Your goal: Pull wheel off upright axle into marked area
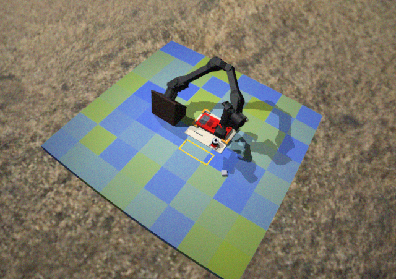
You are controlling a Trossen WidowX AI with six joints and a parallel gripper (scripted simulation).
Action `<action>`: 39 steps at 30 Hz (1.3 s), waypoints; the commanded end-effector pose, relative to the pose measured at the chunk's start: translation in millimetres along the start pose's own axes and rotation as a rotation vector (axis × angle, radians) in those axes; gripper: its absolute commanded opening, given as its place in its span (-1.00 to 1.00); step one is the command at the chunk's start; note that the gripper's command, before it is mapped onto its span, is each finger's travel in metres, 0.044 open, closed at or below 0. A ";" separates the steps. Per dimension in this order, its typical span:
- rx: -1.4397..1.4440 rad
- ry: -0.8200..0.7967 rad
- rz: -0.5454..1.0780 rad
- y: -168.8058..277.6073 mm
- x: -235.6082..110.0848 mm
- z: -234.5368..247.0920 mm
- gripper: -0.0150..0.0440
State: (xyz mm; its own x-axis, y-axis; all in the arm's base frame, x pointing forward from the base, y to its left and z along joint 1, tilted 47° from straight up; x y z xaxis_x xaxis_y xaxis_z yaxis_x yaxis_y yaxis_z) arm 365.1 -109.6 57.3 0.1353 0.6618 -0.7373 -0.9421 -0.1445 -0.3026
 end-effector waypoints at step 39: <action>0.174 -0.069 -0.017 26.5 60.9 -14.2 -0.12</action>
State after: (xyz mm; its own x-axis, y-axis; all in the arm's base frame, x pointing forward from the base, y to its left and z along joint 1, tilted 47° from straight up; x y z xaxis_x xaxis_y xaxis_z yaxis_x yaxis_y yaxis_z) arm 352.9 -83.7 -4.6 0.1369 0.7124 -0.6883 -0.9798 -0.0048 -0.1999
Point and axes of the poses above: the point midway between the two fingers, 35 mm back from their tips, its own x axis out along the fingers, its own z axis across the jaws, y = z × x, the point moved 7 cm from there along -x, back along the fingers, and after that the axes turned 13 degrees about -x, right-handed, at the moved point
